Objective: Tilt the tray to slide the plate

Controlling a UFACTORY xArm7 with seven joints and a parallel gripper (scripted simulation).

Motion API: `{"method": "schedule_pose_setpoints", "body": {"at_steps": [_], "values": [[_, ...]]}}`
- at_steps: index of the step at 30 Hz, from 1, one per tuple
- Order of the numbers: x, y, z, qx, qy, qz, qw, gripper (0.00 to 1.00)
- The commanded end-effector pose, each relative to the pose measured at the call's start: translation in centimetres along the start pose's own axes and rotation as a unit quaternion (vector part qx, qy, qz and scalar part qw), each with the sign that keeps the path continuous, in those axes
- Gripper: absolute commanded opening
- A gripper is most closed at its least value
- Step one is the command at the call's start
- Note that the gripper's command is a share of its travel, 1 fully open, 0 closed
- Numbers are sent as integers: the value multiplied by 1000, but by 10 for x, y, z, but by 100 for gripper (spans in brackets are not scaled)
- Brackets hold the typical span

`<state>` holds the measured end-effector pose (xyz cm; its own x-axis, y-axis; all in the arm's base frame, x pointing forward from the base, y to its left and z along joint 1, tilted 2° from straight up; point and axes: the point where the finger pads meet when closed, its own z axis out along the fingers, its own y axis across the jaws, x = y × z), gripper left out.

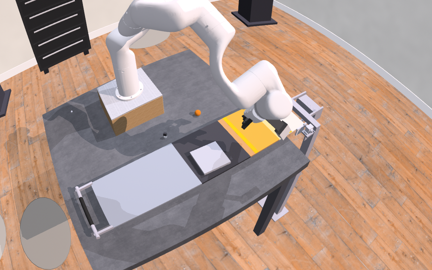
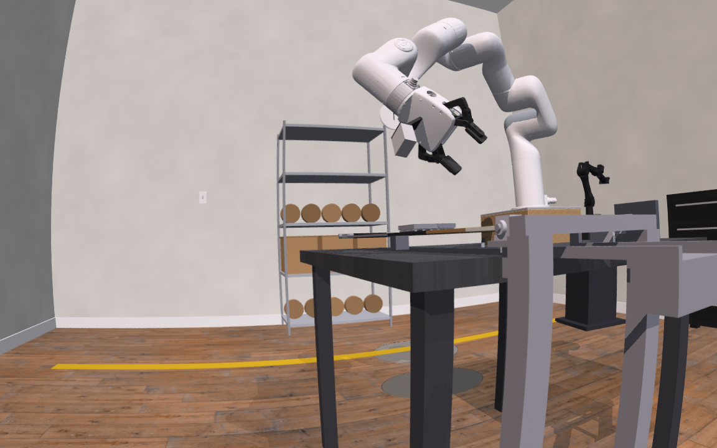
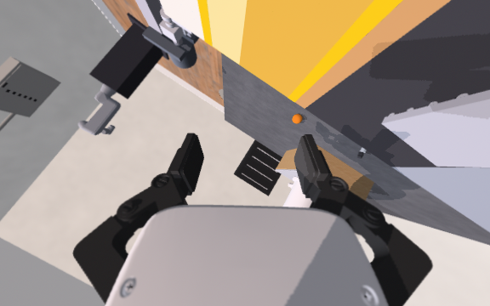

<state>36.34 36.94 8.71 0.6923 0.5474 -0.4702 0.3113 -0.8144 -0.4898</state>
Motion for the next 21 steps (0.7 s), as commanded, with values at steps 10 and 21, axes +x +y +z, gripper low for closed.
{"method": "schedule_pose_setpoints", "body": {"at_steps": [10,21], "values": [[8,74,-44,-13,65,13,998,100],[3,141,-78,-31,114,26,993,100]]}}
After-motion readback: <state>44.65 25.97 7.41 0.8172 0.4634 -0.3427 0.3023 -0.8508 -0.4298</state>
